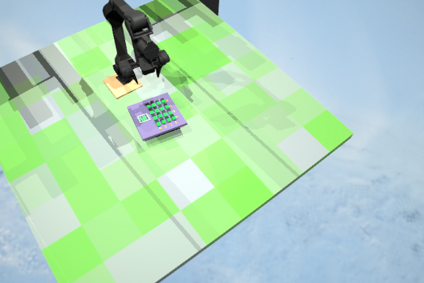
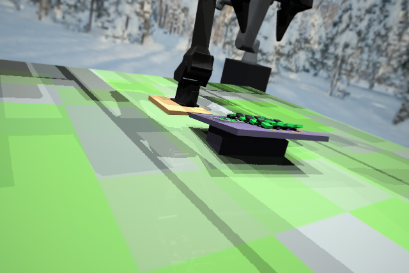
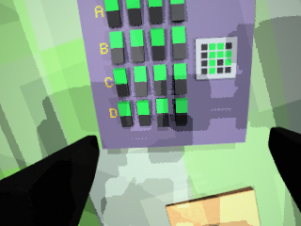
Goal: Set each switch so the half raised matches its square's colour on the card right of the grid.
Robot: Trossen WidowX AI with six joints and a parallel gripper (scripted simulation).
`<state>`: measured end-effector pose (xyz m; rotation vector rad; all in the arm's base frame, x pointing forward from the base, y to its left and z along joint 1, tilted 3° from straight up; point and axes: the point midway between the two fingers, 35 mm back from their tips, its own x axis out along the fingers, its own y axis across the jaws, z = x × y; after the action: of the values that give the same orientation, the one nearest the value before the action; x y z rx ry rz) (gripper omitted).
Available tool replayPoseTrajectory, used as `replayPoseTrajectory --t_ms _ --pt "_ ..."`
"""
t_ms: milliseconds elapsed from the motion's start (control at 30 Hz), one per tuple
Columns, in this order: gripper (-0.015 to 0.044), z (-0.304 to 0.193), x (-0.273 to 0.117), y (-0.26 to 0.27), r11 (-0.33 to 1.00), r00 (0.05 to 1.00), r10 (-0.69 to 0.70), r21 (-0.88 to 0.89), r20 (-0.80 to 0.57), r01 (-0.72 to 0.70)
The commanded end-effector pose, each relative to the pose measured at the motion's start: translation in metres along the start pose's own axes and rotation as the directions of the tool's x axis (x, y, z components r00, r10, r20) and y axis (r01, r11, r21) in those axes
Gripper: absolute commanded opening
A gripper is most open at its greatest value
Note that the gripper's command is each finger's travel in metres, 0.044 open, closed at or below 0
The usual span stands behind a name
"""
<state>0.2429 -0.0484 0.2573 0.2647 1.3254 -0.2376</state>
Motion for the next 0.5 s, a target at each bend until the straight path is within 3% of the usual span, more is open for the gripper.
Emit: replayPoseTrajectory --t_ms 0,267,467 --pt "0.0374 0.002 0.002 0.001 1.000 1.000 0.000 0.000 0.000 0.000" --pt "0.0164 0.074 0.095 0.058 1.000 1.000 0.004 -0.007 0.006 -0.004" --pt "0.0006 0.075 0.098 0.059 1.000 1.000 0.004 -0.007 0.006 -0.004"
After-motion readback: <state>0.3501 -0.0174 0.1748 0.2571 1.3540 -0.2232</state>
